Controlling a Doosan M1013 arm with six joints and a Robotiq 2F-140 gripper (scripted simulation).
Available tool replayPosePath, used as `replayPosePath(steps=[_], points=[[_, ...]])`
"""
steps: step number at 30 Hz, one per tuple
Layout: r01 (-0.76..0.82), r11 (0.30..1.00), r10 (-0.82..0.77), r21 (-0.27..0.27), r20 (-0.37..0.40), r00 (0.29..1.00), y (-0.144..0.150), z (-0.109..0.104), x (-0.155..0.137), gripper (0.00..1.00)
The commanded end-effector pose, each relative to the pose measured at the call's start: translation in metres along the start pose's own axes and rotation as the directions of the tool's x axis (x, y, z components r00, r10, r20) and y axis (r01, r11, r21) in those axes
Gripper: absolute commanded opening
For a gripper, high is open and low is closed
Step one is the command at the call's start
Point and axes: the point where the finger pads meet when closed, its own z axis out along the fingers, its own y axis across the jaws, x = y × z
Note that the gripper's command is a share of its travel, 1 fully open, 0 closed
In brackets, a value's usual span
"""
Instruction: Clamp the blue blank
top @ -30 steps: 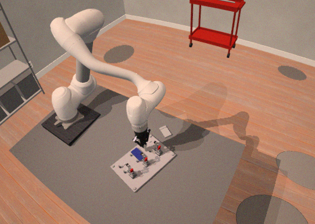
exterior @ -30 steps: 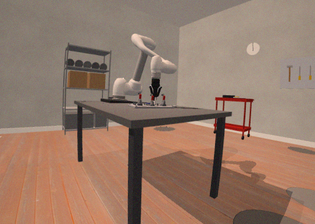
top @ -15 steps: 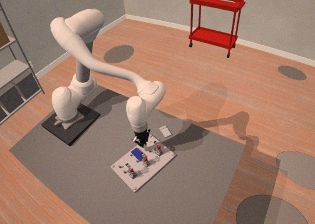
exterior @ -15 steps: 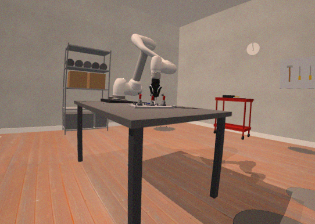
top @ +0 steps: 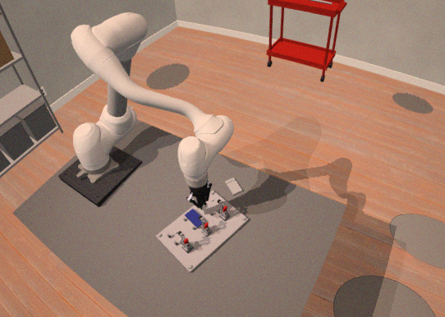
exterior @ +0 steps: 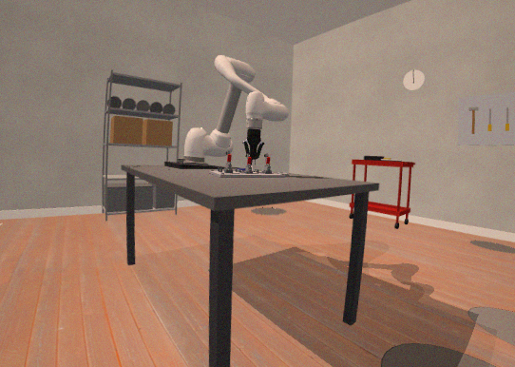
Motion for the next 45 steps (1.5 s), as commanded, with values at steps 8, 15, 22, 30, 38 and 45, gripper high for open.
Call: replayPosePath(steps=[8,15,22,30,38,45], points=[[0.000,1.000,0.000,0.000,0.002,1.000,0.0040,0.0027,-0.0017,0.00],[0.000,1.000,0.000,0.000,0.002,1.000,0.0060,0.0027,-0.0017,0.00],[0.000,1.000,0.000,0.000,0.002,1.000,0.0080,0.0027,-0.0017,0.00],[0.000,1.000,0.000,0.000,0.002,1.000,0.0081,0.0027,-0.0017,0.00],[0.000,1.000,0.000,0.000,0.002,1.000,0.0120,0.0027,-0.0017,0.00],[0.000,1.000,0.000,0.000,0.002,1.000,0.0120,0.0027,-0.0017,0.00]])
